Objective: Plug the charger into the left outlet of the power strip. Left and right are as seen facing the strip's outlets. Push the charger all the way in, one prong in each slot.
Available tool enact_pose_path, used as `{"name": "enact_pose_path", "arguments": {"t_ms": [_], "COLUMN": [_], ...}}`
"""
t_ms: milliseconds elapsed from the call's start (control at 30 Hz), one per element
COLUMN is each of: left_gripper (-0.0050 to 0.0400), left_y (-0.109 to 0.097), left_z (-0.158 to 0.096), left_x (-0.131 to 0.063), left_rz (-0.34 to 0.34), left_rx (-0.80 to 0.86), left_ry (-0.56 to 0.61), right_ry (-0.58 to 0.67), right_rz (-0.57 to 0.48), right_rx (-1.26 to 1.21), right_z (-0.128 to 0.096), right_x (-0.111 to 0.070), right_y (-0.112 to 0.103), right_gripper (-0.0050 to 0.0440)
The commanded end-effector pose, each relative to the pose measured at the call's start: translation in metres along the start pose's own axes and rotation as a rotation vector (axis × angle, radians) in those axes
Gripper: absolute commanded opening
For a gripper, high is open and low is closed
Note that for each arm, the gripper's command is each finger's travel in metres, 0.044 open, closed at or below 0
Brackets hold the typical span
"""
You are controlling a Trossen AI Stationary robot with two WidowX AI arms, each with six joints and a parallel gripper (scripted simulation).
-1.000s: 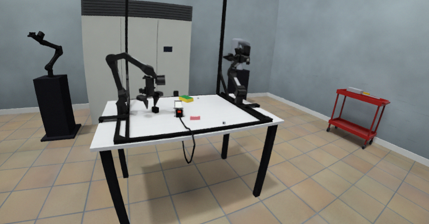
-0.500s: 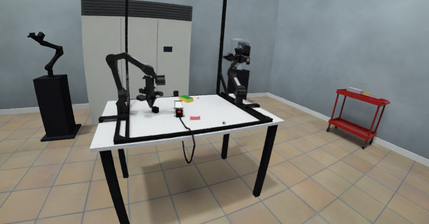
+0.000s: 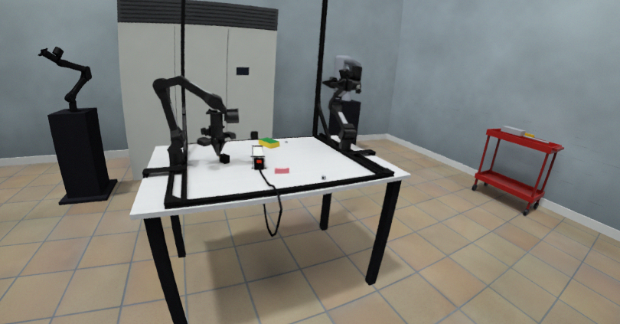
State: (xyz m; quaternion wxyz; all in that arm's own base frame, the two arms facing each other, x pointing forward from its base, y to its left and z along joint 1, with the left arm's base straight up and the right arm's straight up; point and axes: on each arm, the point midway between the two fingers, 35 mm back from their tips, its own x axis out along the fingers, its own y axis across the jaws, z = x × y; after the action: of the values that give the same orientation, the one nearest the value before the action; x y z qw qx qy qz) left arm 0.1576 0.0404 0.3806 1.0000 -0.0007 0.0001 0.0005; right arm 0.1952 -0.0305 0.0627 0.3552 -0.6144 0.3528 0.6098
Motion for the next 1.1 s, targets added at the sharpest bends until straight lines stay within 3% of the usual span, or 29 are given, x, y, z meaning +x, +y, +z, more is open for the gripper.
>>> {"name": "enact_pose_path", "arguments": {"t_ms": [0, 33, 333, 533, 600, 667, 867, 1067], "left_gripper": [0.04, 0.04, 0.04, 0.04, 0.04, 0.04, 0.04, 0.04], "left_y": [-0.001, -0.001, -0.001, -0.001, -0.001, -0.001, -0.001, -0.001], "left_z": [0.002, 0.002, 0.002, 0.002, 0.002, 0.002, 0.002, 0.002], "left_x": [0.0, 0.0, 0.0, 0.0, 0.0, 0.0, 0.0, 0.0], "left_rz": [-0.001, -0.001, -0.001, -0.001, -0.001, -0.001, -0.001, -0.001], "left_rx": [0.006, 0.006, 0.006, 0.006, 0.006, 0.006, 0.006, 0.006], "left_ry": [-0.001, -0.001, -0.001, -0.001, -0.001, -0.001, -0.001, -0.001], "right_ry": [0.01, 0.01, 0.013, 0.011, 0.011, 0.013, 0.012, 0.0], "right_rz": [-0.012, -0.012, -0.012, -0.016, -0.016, -0.015, -0.014, 0.004], "right_rx": [0.002, 0.002, 0.0, 0.001, 0.001, 0.001, 0.001, -0.01], "right_z": [-0.002, -0.002, -0.002, 0.015, 0.015, 0.015, 0.015, 0.011], "right_x": [-0.004, -0.004, -0.005, -0.027, -0.027, -0.027, -0.026, 0.018], "right_y": [-0.002, -0.002, -0.004, -0.05, -0.05, -0.051, -0.051, -0.047], "right_gripper": [-0.0001, -0.0001, 0.0216, 0.036, 0.036, 0.04, 0.04, 0.04]}}
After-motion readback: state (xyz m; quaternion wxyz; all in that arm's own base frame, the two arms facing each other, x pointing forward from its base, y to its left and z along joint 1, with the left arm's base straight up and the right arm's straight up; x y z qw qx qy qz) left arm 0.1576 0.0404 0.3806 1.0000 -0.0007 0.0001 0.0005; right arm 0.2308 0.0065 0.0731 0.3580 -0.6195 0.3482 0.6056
